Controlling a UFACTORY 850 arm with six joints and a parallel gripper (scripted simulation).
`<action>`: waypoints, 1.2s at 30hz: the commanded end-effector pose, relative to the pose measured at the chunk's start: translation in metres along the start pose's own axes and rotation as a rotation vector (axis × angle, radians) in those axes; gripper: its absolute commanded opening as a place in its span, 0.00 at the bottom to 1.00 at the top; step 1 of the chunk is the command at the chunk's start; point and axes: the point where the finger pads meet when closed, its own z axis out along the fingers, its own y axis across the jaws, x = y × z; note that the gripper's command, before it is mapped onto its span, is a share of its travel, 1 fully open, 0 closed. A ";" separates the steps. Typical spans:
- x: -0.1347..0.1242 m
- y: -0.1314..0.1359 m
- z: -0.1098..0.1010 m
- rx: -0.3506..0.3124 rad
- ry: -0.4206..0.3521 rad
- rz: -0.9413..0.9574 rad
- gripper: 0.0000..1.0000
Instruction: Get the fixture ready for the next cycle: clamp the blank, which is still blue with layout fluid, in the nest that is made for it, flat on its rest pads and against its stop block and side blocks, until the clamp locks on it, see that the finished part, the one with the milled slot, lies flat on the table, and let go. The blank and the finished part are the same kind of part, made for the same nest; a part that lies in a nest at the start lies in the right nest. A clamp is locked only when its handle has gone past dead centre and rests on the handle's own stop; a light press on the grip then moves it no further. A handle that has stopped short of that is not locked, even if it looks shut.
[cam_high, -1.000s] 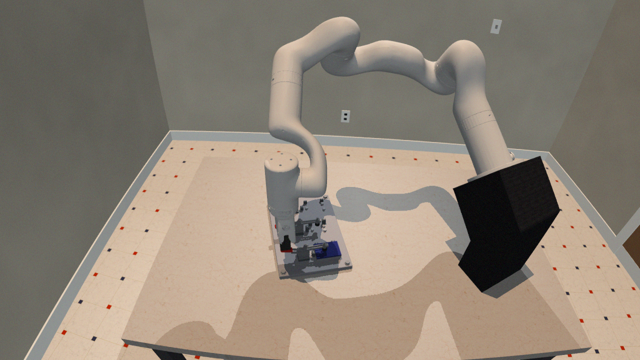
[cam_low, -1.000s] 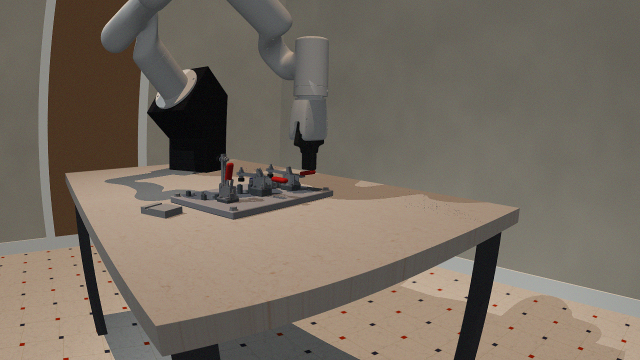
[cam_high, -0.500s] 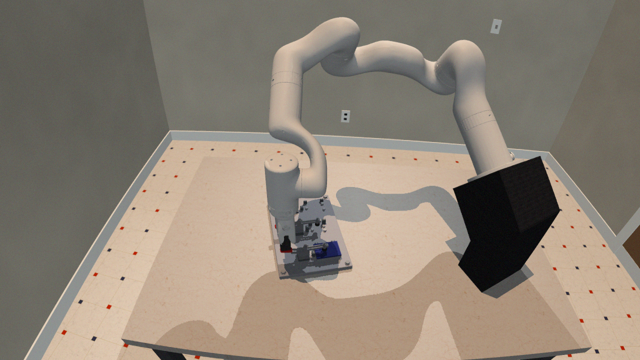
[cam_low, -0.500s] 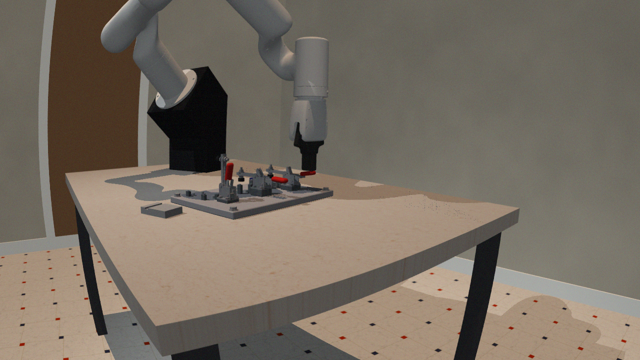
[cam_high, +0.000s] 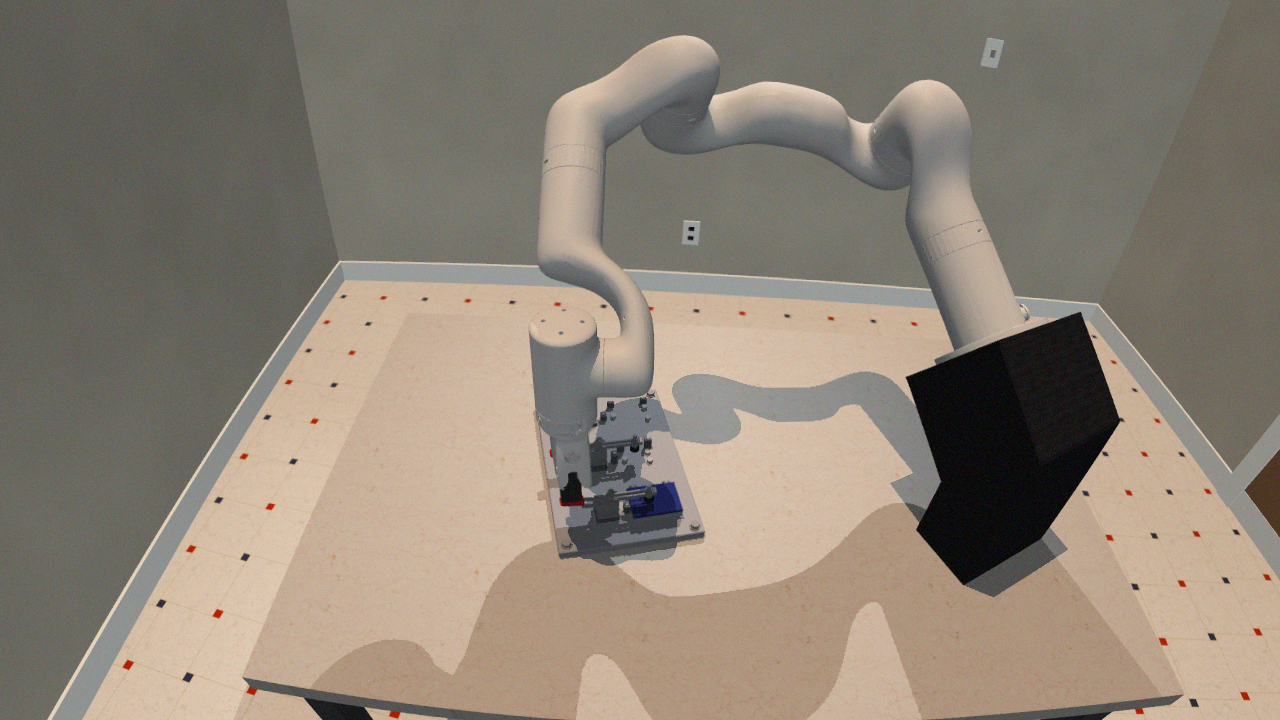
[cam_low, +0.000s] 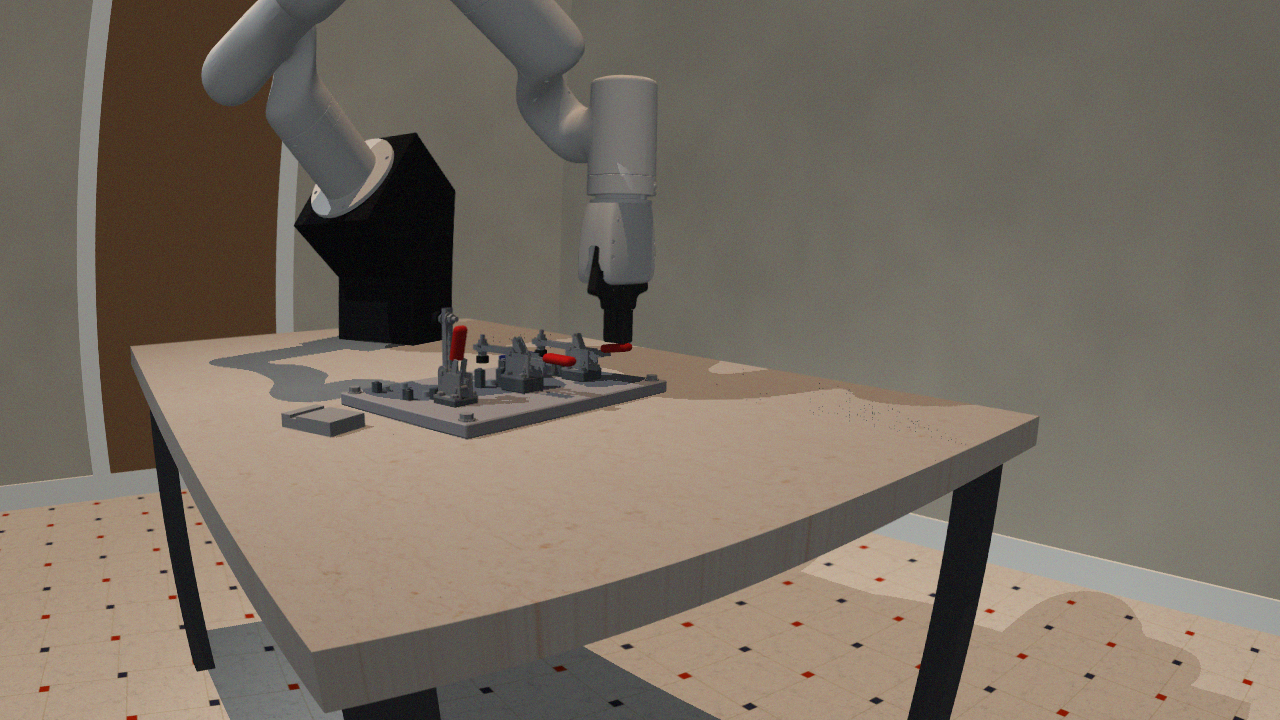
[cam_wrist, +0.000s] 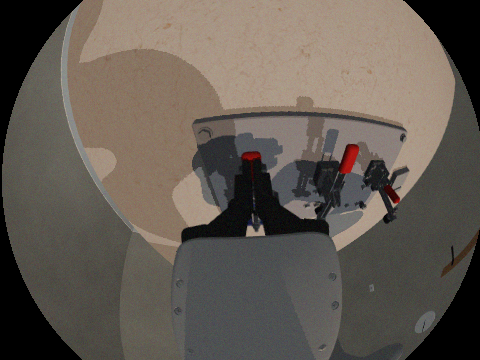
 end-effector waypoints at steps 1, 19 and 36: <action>0.001 0.000 -0.001 0.000 0.001 0.000 0.00; 0.001 0.000 0.001 0.000 0.001 0.000 0.00; 0.001 0.000 0.003 0.000 0.001 0.000 0.00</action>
